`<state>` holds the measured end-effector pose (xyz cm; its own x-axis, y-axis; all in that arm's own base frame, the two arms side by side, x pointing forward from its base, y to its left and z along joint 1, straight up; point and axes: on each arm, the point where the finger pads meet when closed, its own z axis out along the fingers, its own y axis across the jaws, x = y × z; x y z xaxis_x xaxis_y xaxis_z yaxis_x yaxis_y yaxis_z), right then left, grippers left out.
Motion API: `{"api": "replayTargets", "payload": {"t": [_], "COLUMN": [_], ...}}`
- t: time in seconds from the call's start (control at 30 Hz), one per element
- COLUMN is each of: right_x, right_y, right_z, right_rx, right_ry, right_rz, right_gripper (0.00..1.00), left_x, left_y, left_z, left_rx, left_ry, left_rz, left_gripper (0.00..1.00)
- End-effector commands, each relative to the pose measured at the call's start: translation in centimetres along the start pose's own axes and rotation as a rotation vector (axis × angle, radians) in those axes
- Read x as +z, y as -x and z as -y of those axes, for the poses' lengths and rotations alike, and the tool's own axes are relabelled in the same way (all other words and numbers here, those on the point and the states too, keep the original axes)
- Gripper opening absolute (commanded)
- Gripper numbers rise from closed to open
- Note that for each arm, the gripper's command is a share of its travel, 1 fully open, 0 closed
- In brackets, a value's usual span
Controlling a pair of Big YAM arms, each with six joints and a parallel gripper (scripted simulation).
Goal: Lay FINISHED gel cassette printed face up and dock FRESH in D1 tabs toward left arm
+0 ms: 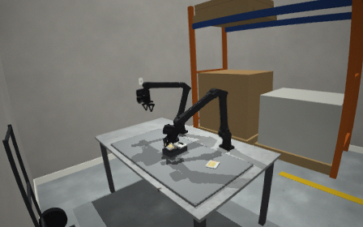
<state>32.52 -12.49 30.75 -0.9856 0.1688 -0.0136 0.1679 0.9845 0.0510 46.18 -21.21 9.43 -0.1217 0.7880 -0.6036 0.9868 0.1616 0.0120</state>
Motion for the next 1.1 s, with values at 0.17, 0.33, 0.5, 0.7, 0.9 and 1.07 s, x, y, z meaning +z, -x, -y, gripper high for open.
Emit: {"api": "replayTargets", "payload": {"t": [0.17,0.33,0.5,0.7,0.9,1.07], "right_x": [-1.81,-1.81,-1.81,-1.81,-1.81,-1.81], "right_y": [1.05,1.05,1.05,1.05,1.05,1.05], "right_z": [0.19,0.19,0.19,0.19,0.19,0.19], "right_rx": [-0.007,-0.007,-0.007,-0.007,-0.007,-0.007], "right_ry": [-0.001,-0.001,-0.001,-0.001,-0.001,-0.001], "right_rz": [0.018,0.018,0.018,0.018,0.018,0.018], "right_gripper": [1.00,1.00,1.00,1.00,1.00,1.00], "left_x": [1.66,1.67,1.67,1.59,1.58,1.58], "left_y": [-0.52,-0.52,-0.52,-0.29,-0.28,-0.28], "left_z": [0.69,0.70,0.70,0.60,0.59,0.59], "left_rx": [-0.013,-0.013,-0.013,-0.008,-0.008,-0.008], "left_ry": [-0.025,-0.025,-0.025,-0.021,-0.021,-0.021], "left_rz": [-0.011,-0.011,-0.011,-0.010,-0.010,-0.010], "left_gripper": [0.00,0.00,0.00,0.00,0.00,0.00]}}
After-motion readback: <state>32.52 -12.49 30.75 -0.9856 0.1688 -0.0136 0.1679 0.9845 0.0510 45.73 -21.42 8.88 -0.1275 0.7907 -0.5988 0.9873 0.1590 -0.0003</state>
